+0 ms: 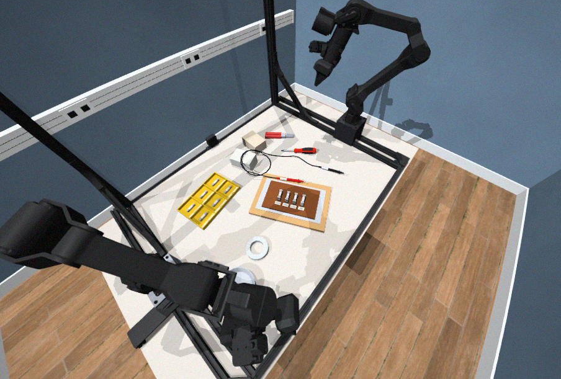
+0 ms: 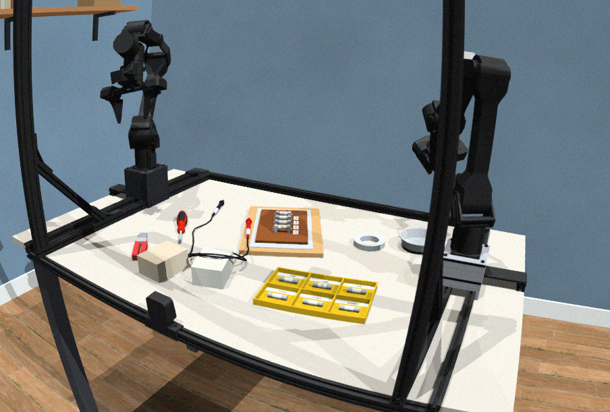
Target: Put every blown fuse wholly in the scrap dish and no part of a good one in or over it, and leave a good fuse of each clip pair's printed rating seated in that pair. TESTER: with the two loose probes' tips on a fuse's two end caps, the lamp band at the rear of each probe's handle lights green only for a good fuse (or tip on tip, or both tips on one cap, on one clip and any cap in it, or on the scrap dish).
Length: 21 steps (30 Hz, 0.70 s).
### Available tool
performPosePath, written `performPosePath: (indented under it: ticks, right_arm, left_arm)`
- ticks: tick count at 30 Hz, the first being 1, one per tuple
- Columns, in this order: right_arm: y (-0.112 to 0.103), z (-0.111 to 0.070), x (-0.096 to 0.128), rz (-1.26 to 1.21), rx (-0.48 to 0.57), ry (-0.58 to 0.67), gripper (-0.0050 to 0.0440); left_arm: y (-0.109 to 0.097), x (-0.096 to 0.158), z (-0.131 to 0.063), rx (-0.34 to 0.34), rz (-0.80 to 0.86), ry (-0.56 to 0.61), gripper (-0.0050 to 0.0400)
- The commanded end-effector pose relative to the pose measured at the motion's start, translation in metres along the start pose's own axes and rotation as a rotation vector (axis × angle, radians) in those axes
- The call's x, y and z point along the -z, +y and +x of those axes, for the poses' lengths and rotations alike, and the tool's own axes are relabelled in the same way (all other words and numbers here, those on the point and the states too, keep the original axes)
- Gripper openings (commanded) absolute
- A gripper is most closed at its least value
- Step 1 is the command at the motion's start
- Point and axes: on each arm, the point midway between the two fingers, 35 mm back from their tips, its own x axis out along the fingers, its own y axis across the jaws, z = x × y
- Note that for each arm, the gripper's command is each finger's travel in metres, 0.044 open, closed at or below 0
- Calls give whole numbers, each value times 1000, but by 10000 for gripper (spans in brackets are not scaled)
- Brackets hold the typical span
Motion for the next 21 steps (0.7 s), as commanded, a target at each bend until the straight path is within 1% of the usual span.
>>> performPosePath:
  ticks: [1, 17, 21]
  right_arm:
    - [5, -3, -3, 5, -17, -7, 400]
    - [5, -3, -3, 5, -17, -7, 400]
    - [2, -20, 0, -74, -53, -6, 400]
  left_arm:
    - [1, -2, -2, -2, -1, -10, 400]
    - [1, -2, -2, -2, -1, -10, 400]
    - [-1, -9, 13, -4, -32, -82, 400]
